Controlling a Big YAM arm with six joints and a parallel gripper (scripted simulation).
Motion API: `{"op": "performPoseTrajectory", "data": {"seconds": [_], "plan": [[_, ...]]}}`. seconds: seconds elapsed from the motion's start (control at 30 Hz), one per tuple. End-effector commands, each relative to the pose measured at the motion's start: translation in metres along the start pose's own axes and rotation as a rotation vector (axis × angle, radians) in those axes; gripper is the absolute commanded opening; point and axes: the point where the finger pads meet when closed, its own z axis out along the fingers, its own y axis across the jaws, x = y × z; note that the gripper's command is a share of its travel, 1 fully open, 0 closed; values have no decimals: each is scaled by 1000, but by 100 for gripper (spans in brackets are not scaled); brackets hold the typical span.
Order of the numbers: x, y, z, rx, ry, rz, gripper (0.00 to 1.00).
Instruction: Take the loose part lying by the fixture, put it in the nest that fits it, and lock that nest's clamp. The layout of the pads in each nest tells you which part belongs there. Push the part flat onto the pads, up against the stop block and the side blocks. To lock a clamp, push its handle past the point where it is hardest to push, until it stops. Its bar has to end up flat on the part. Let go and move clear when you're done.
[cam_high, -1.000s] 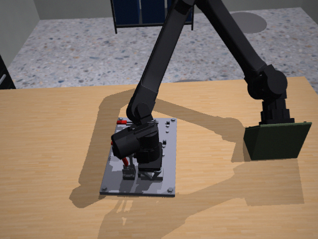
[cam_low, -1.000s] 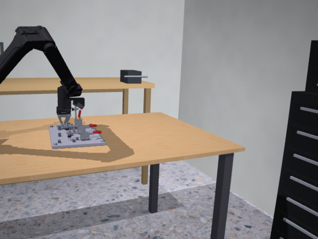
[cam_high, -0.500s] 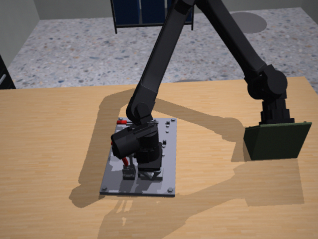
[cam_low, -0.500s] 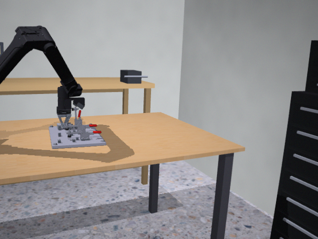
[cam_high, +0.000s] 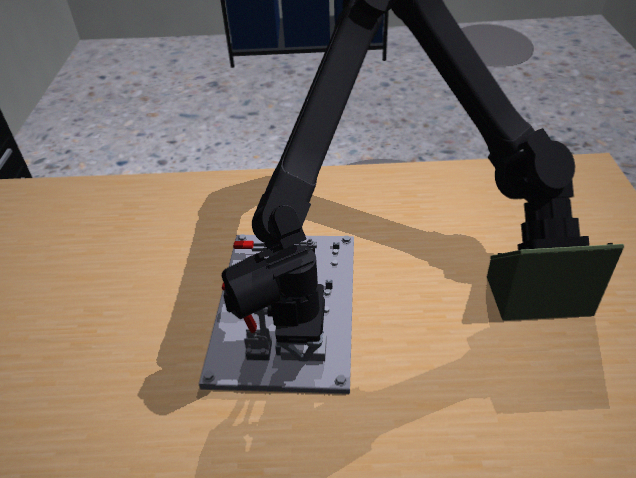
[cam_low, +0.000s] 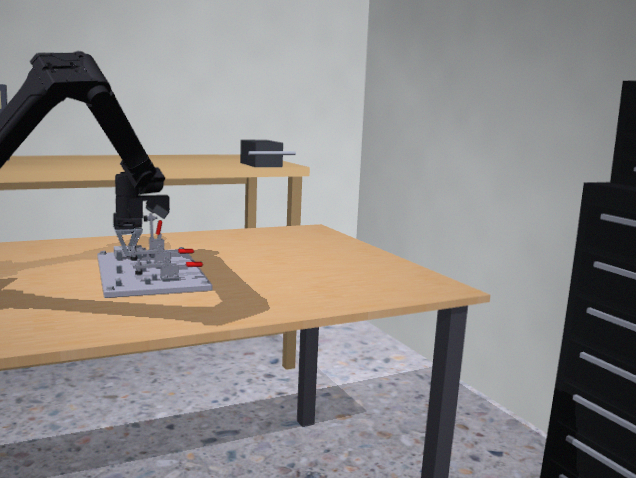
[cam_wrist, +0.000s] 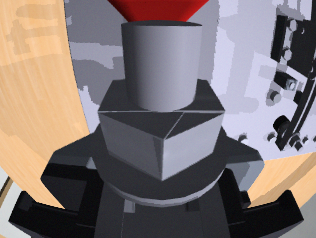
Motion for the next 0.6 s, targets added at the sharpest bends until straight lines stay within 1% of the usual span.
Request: {"op": "performPoseTrajectory", "data": {"seconds": [0.0,0.07,0.1,0.23,0.33,0.57], "plan": [[-24,-1,-18,-19,-35,31,0],[-24,-1,-18,-19,-35,31,0],[-24,-1,-18,-19,-35,31,92],[-22,1,-15,-15,-30,25,92],[-14,0,-12,-9,-20,14,92],[-14,0,-12,-9,-20,13,92]]}}
